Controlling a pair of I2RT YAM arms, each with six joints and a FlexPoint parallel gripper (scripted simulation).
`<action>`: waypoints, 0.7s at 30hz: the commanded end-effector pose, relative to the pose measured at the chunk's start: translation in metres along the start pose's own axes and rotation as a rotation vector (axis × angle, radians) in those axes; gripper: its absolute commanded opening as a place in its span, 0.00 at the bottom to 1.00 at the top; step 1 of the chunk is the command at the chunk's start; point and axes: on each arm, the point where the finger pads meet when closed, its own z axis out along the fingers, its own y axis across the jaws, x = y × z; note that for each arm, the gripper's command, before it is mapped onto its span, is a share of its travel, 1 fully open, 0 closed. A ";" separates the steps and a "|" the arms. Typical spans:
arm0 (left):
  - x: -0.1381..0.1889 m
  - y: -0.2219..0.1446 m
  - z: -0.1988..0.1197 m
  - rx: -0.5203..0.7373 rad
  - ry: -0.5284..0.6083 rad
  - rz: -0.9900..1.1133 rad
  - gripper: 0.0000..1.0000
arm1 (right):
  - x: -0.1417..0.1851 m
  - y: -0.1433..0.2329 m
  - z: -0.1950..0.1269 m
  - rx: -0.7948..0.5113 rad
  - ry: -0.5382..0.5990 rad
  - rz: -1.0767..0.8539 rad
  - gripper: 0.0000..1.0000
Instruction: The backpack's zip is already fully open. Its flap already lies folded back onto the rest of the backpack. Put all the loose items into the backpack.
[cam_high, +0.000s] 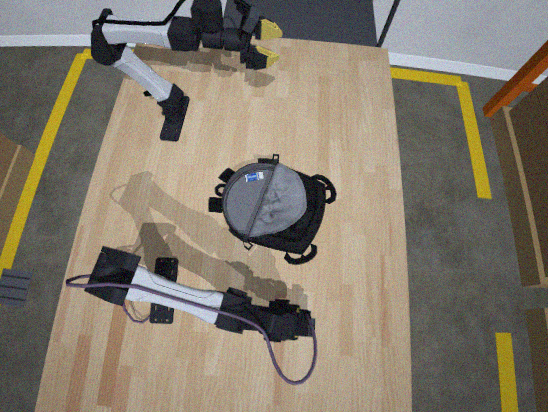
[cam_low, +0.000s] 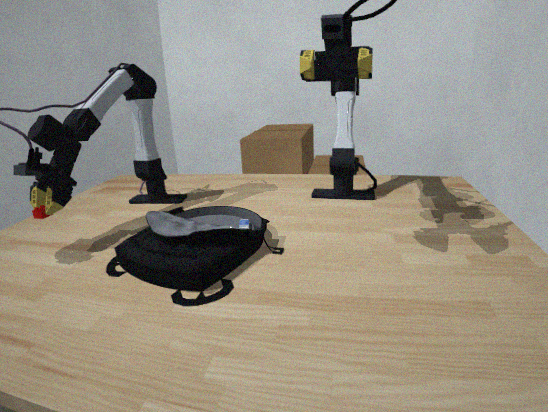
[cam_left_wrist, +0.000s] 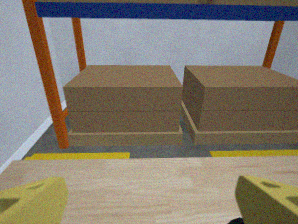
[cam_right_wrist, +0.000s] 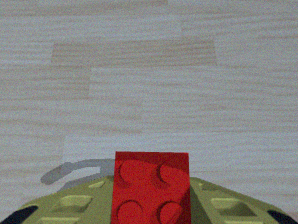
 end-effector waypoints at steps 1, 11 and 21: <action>-0.016 0.000 -0.002 0.008 -0.044 0.002 0.90 | -0.021 0.000 -0.023 0.003 -0.013 -0.004 0.26; -0.016 0.000 -0.002 0.008 -0.044 0.002 0.90 | 0.030 0.057 -0.048 -0.032 0.034 -0.032 0.26; -0.016 0.000 -0.002 0.008 -0.044 0.002 0.90 | 0.068 0.117 -0.080 -0.066 0.035 -0.074 0.26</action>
